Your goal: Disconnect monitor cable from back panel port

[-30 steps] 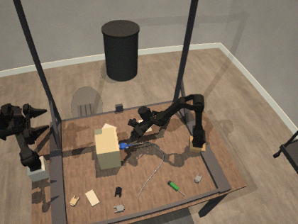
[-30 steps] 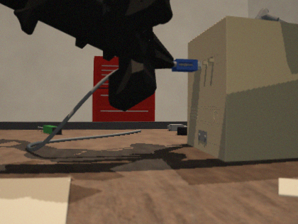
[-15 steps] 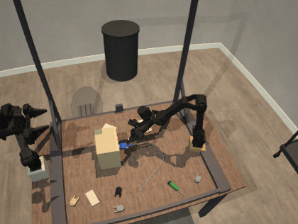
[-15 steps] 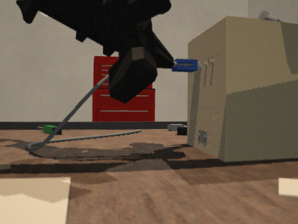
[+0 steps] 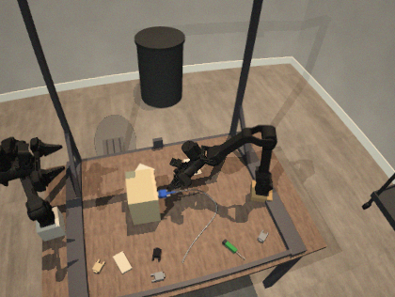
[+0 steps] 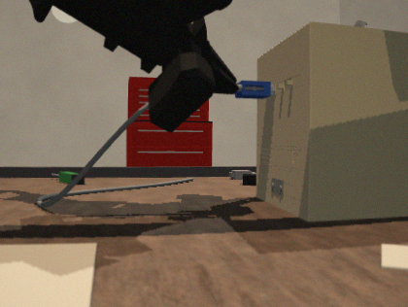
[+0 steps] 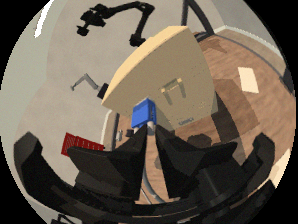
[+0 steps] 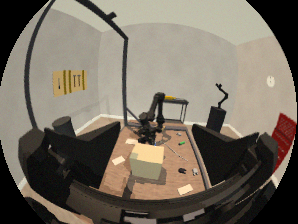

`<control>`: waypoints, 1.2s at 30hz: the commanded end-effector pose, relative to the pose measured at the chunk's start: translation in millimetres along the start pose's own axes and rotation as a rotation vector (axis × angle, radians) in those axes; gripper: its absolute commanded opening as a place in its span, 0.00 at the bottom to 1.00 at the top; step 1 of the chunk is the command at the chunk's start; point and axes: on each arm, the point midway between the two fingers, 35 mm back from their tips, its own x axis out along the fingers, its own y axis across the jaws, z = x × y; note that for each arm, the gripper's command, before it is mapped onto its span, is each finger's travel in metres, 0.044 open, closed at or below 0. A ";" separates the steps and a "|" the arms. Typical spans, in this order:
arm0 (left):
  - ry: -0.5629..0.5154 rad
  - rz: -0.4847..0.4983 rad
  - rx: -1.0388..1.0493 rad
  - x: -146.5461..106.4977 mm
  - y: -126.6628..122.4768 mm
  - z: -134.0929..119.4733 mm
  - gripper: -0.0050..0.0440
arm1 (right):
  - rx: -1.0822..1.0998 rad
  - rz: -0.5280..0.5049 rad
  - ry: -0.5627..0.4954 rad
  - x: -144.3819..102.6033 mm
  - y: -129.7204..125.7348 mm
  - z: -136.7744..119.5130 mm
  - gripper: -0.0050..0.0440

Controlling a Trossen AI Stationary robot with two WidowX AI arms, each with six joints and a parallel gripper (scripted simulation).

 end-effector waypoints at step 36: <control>-0.033 0.164 0.253 4.5 -3.3 6.0 1.00 | -0.007 0.003 -0.002 -0.3 1.5 3.3 1.00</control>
